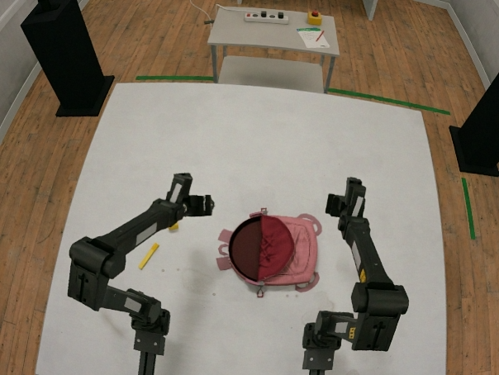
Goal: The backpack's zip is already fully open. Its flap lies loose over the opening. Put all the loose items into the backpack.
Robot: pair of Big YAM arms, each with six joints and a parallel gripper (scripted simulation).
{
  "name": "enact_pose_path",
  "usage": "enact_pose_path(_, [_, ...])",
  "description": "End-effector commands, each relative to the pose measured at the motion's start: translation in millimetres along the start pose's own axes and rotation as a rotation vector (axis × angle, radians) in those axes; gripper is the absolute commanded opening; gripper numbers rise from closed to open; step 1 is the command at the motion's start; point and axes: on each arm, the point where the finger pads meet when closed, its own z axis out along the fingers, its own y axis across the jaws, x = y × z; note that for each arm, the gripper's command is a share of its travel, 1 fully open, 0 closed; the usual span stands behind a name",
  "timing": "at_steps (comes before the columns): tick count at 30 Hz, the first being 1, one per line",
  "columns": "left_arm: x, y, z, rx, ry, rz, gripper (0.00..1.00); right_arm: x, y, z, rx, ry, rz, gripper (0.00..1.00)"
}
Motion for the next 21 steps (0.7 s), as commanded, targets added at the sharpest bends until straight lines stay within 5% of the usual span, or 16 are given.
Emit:
enact_pose_path(1, [-28,22,-21,-0.051,-0.074,0.081,0.9,-26,1,-3,-0.001,-0.05,-0.003,0.9])
enact_pose_path(21, [-122,118,-69,-0.283,-0.335,0.189,0.9,-26,1,-3,-0.001,-0.05,-0.003,0.9])
